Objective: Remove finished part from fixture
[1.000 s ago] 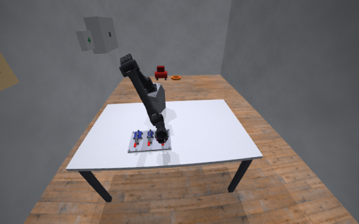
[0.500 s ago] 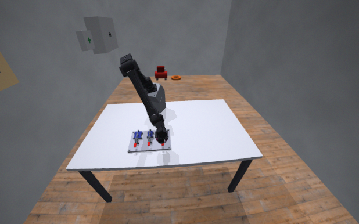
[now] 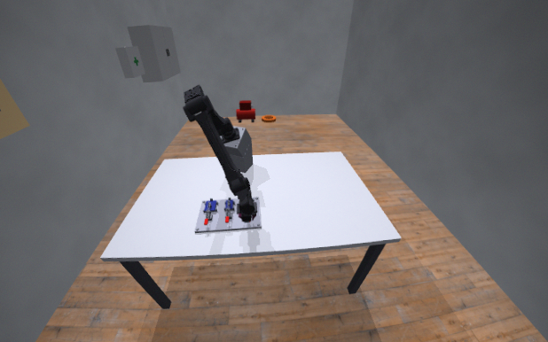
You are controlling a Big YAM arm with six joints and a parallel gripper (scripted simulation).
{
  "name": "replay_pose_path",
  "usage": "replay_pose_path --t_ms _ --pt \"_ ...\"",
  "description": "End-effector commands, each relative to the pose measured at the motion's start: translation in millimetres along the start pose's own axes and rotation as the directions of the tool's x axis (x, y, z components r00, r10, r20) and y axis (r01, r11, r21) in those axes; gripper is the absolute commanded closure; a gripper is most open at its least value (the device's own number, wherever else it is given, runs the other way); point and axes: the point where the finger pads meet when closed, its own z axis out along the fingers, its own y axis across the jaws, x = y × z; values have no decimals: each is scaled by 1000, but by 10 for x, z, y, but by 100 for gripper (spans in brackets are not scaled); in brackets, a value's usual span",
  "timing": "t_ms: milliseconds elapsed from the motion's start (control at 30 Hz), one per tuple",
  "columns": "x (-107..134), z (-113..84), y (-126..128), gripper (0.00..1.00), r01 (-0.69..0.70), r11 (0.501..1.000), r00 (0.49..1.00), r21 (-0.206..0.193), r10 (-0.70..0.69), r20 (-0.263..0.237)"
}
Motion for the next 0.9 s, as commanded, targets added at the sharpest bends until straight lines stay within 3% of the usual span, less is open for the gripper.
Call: replay_pose_path --t_ms 0,133,867 --pt "-190 72 -55 55 -17 1000 999 1 17 28" --pt "-244 1 -70 55 -22 1000 999 -1 22 41" --pt "-88 95 0 55 -3 1000 1000 0 3 13"
